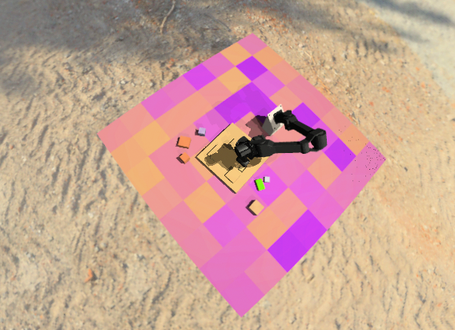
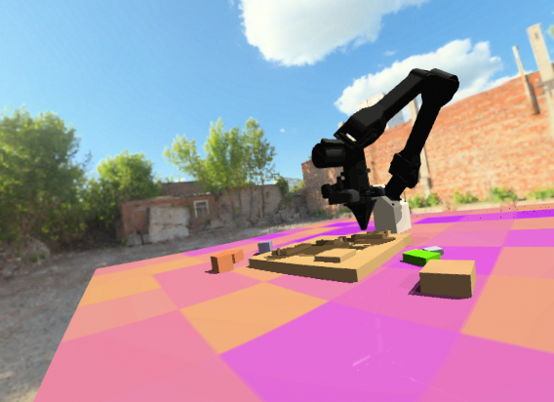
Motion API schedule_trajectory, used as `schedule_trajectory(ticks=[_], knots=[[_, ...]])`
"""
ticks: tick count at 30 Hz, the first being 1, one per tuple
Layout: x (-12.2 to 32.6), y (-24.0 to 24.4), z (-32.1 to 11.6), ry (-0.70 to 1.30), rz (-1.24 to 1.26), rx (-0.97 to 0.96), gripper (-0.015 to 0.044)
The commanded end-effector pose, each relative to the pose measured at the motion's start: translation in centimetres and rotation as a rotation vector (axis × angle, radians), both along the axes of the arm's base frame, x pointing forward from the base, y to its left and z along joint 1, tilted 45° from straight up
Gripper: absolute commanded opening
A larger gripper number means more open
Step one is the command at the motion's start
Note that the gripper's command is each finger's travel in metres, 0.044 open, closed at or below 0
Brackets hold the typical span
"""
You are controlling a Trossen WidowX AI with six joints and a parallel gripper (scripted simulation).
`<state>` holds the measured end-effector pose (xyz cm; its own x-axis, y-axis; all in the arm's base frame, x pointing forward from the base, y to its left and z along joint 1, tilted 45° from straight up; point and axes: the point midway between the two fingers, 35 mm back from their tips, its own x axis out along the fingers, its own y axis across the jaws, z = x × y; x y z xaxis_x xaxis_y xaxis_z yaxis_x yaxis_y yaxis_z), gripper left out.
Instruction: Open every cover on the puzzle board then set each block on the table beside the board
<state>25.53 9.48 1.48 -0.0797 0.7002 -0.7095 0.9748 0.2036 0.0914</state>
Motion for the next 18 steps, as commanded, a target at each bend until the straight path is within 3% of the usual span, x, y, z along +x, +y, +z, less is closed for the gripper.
schedule_trajectory(ticks=[1,18], knots=[[-0.1,0.3,-0.3,0.002,-0.004,0.006,0.0],[-0.3,1.5,-1.4,0.003,-0.003,0.008,0.0]])
